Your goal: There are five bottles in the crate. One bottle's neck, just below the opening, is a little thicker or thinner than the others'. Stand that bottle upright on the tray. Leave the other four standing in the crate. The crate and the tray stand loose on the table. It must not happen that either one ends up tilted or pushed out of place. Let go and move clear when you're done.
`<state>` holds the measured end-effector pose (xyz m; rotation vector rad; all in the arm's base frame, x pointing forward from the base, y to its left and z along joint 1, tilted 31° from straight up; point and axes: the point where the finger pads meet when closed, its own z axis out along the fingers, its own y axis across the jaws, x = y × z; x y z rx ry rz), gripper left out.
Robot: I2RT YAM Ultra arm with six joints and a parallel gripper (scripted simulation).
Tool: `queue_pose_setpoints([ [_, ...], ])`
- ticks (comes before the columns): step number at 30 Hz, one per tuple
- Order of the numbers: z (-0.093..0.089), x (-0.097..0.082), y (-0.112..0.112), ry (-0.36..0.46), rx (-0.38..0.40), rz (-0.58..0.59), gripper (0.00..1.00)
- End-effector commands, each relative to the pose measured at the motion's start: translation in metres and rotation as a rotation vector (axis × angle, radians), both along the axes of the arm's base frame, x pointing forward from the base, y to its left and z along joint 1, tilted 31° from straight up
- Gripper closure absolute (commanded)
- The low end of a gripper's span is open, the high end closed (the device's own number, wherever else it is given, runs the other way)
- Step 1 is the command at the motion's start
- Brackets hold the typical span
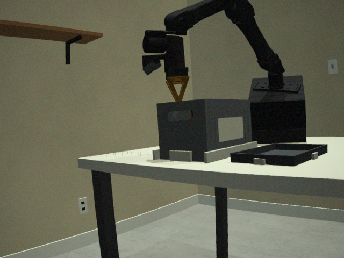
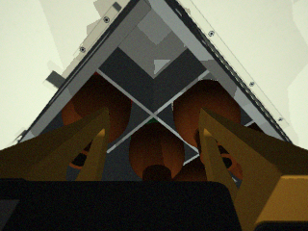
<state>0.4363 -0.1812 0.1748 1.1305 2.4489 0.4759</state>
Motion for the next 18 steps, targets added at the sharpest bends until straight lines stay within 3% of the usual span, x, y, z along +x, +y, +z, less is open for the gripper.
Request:
queue_pose_setpoints([
  [1, 0.017, 0.0, -0.012, -0.033, -0.032, -0.017, 0.39],
  [18, 0.001, 0.004, -0.005, -0.017, -0.018, -0.013, 0.39],
])
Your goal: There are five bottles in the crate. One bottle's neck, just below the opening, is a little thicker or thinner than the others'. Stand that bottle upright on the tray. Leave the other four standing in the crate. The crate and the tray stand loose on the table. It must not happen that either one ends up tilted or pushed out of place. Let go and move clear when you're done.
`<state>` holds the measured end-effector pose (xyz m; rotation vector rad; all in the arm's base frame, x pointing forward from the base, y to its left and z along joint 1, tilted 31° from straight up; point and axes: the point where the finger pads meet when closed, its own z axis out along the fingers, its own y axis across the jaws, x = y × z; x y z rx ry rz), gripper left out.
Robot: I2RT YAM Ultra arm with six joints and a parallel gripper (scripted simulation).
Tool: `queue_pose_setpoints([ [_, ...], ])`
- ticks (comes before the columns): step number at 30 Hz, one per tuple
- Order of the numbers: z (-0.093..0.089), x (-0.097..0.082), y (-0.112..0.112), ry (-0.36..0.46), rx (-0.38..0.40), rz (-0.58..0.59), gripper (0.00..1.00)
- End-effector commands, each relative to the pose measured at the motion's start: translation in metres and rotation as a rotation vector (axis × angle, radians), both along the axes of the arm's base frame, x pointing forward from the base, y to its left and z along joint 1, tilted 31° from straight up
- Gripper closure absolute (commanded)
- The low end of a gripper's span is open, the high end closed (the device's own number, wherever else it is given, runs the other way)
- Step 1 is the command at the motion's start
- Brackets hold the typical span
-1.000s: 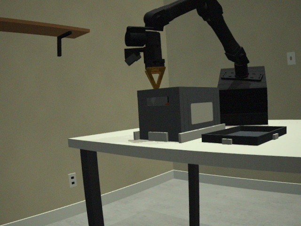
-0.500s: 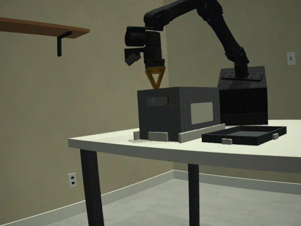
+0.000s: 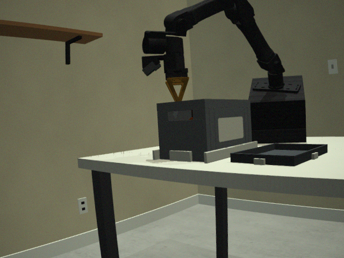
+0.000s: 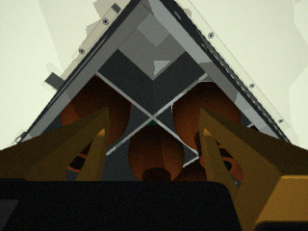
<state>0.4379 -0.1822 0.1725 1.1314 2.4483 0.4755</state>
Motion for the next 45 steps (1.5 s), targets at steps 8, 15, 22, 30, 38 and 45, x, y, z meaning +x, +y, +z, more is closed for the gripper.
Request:
queue_pose_setpoints([
  [8, -0.011, 0.006, -0.003, -0.002, -0.009, -0.013, 0.39],
  [15, -0.016, 0.006, -0.007, -0.001, -0.009, -0.024, 0.39],
  [22, -0.017, 0.011, 0.0, -0.011, -0.014, -0.011, 0.39],
  [30, -0.031, 0.013, -0.001, 0.007, -0.005, -0.014, 0.39],
  [38, -0.018, 0.017, -0.004, -0.027, -0.024, -0.018, 0.39],
  [45, -0.022, 0.017, -0.003, -0.019, -0.02, -0.016, 0.39],
])
